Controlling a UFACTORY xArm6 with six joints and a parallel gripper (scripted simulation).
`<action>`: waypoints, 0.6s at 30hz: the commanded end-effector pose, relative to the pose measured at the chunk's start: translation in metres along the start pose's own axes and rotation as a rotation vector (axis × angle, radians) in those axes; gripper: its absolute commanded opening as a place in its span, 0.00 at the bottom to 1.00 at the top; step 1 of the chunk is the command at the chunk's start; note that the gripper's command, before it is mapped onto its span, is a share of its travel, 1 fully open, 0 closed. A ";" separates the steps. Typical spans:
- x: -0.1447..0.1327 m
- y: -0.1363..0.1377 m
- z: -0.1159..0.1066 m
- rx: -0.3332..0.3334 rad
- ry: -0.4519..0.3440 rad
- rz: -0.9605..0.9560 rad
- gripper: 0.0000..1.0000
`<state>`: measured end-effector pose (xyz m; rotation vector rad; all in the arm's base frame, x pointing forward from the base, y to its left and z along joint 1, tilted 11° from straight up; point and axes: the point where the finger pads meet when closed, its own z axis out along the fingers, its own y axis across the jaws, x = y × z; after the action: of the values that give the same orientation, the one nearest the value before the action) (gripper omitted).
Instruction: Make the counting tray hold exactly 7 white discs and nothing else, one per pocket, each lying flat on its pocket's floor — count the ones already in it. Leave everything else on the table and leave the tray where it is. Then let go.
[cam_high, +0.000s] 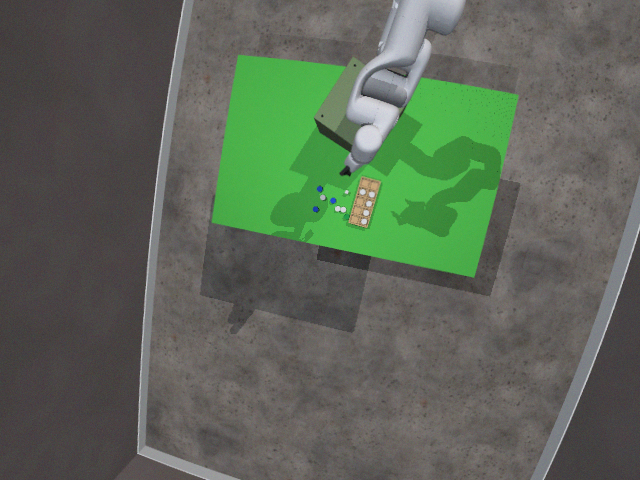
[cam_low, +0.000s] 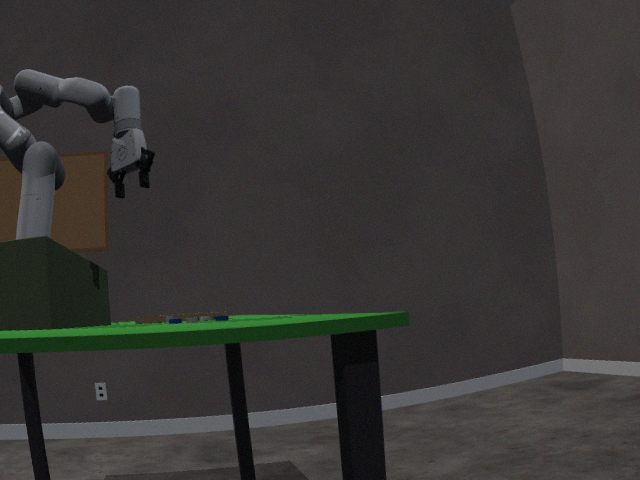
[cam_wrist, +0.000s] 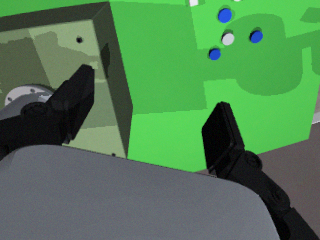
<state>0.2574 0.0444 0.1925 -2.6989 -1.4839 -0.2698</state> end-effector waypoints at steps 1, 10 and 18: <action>0.001 0.001 -0.001 -0.003 0.002 0.000 1.00; 0.001 0.001 -0.001 -0.003 0.002 0.000 1.00; 0.001 0.001 -0.001 -0.003 0.002 0.000 0.47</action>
<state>0.2574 0.0444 0.1926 -2.6987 -1.4840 -0.2699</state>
